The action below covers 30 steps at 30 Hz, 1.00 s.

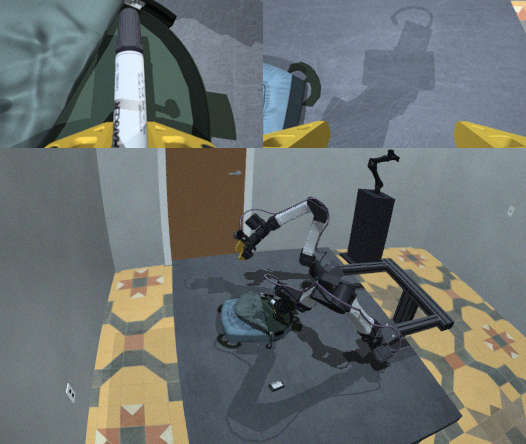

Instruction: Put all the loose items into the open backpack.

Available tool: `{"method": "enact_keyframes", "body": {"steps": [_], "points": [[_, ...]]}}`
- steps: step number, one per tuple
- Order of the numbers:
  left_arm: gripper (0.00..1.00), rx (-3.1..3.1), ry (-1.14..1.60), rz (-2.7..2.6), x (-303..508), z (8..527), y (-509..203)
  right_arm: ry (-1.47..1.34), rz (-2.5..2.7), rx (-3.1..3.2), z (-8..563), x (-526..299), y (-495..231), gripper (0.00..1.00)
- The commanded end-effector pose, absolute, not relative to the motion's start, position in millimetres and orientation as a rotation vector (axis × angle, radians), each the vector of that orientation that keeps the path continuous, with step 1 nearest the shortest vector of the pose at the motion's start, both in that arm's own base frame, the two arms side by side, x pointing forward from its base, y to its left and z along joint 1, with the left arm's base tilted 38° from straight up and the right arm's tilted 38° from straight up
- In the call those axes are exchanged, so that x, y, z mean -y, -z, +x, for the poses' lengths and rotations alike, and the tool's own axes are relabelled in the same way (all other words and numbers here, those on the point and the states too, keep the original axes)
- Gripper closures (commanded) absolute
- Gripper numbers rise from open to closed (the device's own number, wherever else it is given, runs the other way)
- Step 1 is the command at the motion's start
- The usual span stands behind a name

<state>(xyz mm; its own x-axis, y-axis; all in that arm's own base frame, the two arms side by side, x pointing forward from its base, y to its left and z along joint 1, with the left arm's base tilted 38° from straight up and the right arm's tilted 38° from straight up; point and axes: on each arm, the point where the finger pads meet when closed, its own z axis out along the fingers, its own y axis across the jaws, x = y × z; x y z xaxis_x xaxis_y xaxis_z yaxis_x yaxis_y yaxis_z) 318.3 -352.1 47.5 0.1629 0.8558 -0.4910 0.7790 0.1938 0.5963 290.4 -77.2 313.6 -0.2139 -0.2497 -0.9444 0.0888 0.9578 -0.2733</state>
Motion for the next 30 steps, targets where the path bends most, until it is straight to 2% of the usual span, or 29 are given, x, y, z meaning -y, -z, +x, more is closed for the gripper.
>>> {"method": "enact_keyframes", "body": {"steps": [1, 30], "points": [[0.85, -1.565, -0.095, 1.535, 360, 326, -79, 0.314, -0.126, -1.745, 289, 76, -319, 0.1], [0.85, -1.552, -0.09, 1.518, 364, 319, -80, 0.314, -0.126, -1.745, 289, 76, -319, 0.1]]}}
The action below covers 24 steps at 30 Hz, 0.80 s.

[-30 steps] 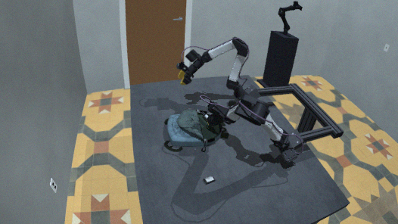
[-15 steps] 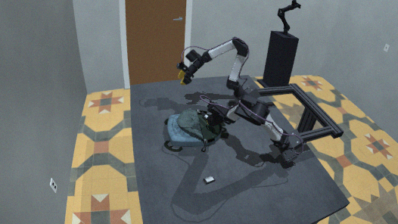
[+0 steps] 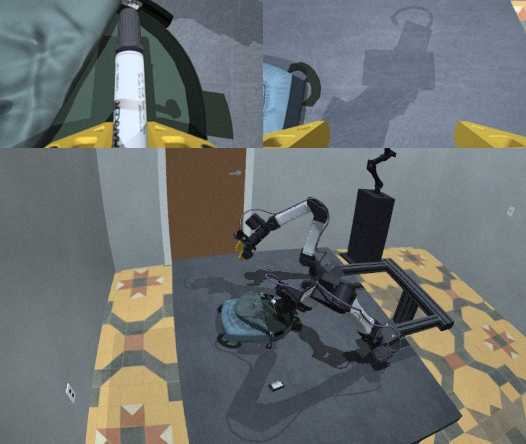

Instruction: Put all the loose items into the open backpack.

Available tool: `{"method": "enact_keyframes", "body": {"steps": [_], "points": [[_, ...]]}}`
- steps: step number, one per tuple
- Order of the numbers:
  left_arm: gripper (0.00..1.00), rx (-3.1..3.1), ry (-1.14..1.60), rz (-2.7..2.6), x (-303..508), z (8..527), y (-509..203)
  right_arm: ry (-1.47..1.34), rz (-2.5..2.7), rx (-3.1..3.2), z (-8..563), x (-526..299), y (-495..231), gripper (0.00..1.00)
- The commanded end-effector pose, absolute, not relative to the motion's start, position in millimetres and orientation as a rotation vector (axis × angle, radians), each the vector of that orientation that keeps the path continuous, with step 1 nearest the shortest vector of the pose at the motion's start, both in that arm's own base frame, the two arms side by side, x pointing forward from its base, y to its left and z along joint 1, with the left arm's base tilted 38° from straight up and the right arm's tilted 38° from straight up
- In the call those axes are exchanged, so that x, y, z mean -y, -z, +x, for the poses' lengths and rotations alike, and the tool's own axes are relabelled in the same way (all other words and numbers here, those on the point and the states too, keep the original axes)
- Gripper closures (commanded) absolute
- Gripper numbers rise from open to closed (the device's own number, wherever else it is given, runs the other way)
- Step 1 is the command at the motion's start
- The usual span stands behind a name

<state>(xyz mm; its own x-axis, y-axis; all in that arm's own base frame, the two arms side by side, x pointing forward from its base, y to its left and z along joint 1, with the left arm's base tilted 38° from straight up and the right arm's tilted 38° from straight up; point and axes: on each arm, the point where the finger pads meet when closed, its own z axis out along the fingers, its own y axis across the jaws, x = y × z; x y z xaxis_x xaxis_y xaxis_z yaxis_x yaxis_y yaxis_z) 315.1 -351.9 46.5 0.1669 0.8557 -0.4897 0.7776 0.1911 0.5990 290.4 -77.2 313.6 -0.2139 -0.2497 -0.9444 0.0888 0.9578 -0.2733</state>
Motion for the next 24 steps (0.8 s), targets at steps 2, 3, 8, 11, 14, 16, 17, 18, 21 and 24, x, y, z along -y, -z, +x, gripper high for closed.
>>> {"method": "enact_keyframes", "body": {"steps": [2, 3, 8, 11, 14, 16, 17, 18, 21, 24], "points": [[0.85, -1.551, -0.088, 1.519, 365, 319, -80, 0.314, -0.126, -1.745, 289, 76, -319, 0.1], [0.85, -1.551, -0.088, 1.519, 365, 319, -80, 0.314, -0.126, -1.745, 289, 76, -319, 0.1], [0.85, -1.586, -0.104, 1.56, 353, 328, -46, 0.314, -0.126, -1.745, 289, 76, -319, 0.1], [0.85, -1.588, -0.104, 1.566, 352, 329, -41, 0.314, -0.126, -1.745, 289, 76, -319, 0.1], [0.85, -1.595, -0.106, 1.571, 347, 331, -33, 0.314, -0.126, -1.745, 289, 76, -319, 0.1], [0.85, -1.592, -0.105, 1.567, 347, 334, -32, 0.314, -0.126, -1.745, 289, 76, -319, 0.1], [0.85, -1.592, -0.105, 1.567, 347, 334, -32, 0.314, -0.126, -1.745, 289, 76, -319, 0.1], [0.85, -1.592, -0.105, 1.567, 347, 334, -32, 0.314, -0.126, -1.745, 289, 76, -319, 0.1], [0.85, -1.568, -0.097, 1.557, 354, 335, -41, 0.314, -0.126, -1.745, 289, 76, -319, 0.1], [0.85, -1.568, -0.095, 1.549, 356, 338, -42, 0.314, -0.126, -1.745, 289, 76, -319, 0.1]]}}
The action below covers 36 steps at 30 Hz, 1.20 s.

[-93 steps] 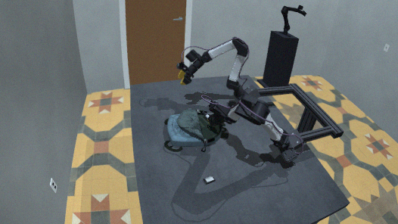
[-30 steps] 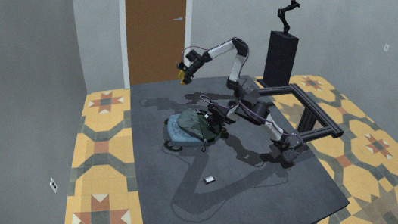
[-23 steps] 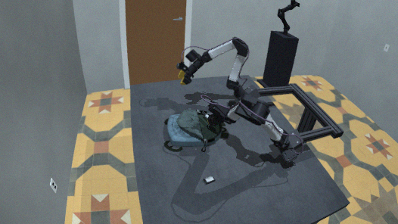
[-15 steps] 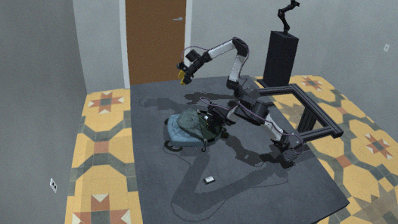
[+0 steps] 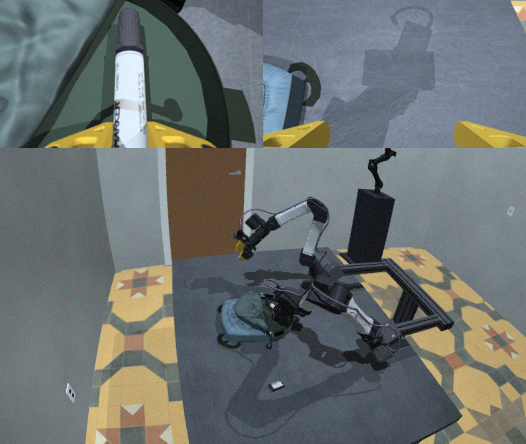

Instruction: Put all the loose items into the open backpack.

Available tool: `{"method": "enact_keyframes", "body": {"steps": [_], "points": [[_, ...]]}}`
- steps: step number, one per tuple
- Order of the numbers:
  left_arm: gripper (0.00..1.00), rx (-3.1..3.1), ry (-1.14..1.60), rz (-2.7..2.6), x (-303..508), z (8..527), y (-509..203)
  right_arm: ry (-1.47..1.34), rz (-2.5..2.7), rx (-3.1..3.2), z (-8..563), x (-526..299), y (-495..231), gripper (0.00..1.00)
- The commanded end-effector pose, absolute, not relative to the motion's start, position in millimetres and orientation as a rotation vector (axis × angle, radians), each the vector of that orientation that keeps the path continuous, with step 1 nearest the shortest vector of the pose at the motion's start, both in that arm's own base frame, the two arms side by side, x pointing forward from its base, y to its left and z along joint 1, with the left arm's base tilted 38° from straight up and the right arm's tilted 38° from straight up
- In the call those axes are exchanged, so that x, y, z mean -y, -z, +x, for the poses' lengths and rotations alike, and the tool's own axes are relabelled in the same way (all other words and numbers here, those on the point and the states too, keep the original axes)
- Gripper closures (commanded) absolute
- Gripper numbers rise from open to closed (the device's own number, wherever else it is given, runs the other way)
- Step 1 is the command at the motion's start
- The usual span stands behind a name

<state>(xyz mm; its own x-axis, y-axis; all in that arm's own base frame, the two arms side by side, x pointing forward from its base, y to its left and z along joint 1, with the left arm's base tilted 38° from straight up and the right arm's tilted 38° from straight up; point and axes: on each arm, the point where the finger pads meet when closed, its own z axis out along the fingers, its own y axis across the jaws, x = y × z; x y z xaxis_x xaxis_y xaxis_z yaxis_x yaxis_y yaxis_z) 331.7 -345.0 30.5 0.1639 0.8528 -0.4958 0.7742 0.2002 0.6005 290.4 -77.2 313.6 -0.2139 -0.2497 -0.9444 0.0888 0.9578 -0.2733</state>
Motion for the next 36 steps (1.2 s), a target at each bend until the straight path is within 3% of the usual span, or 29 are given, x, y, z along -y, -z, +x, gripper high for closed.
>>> {"method": "enact_keyframes", "body": {"steps": [1, 36], "points": [[0.85, -1.578, -0.099, 1.555, 353, 339, -37, 0.314, -0.126, -1.745, 289, 76, -319, 0.1], [0.85, -1.614, -0.127, 1.572, 338, 344, -15, 0.314, -0.126, -1.745, 289, 76, -319, 0.1]]}}
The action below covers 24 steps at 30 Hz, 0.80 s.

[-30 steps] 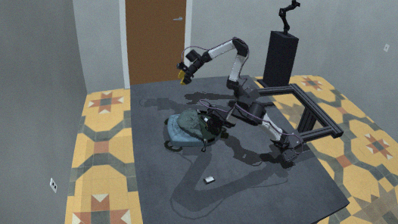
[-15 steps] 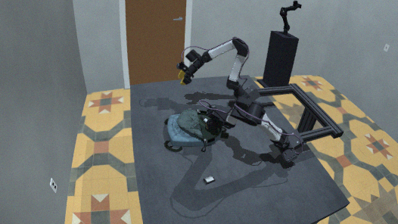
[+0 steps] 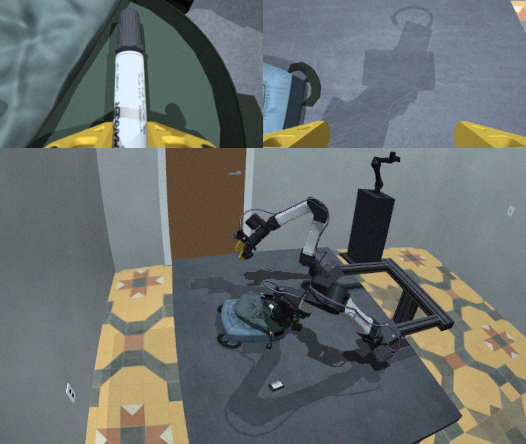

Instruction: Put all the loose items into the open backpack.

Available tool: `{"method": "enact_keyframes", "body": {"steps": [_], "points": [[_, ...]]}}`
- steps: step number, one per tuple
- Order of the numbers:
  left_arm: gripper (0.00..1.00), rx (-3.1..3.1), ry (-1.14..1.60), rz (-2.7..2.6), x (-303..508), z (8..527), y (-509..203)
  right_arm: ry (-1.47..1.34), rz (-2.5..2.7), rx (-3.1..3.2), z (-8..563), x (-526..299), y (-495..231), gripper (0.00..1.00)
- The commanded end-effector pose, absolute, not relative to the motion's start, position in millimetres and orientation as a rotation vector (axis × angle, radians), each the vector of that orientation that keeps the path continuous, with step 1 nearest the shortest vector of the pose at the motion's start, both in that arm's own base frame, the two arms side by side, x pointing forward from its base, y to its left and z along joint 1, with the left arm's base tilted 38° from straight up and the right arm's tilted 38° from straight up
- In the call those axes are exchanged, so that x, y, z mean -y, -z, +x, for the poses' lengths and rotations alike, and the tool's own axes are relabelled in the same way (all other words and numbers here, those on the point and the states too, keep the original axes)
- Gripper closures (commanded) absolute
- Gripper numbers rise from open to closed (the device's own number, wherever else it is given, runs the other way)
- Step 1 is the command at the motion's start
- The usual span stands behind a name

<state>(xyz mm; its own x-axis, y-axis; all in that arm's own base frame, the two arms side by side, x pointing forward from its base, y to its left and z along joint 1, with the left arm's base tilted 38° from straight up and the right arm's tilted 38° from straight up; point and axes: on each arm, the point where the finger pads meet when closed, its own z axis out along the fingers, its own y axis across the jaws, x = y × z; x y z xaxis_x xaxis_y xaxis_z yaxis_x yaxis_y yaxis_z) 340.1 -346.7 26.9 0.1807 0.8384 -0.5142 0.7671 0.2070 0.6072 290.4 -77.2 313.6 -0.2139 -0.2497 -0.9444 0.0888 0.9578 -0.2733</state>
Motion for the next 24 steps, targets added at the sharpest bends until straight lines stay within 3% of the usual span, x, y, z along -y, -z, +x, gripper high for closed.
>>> {"method": "enact_keyframes", "body": {"steps": [1, 23, 24], "points": [[0.85, -1.615, -0.127, 1.573, 337, 343, -13, 0.314, -0.126, -1.745, 289, 76, -319, 0.1], [0.85, -1.622, -0.127, 1.58, 333, 339, -12, 0.314, -0.126, -1.745, 289, 76, -319, 0.1], [0.85, -1.545, -0.089, 1.529, 347, 337, -41, 0.314, -0.126, -1.745, 289, 76, -319, 0.1]]}}
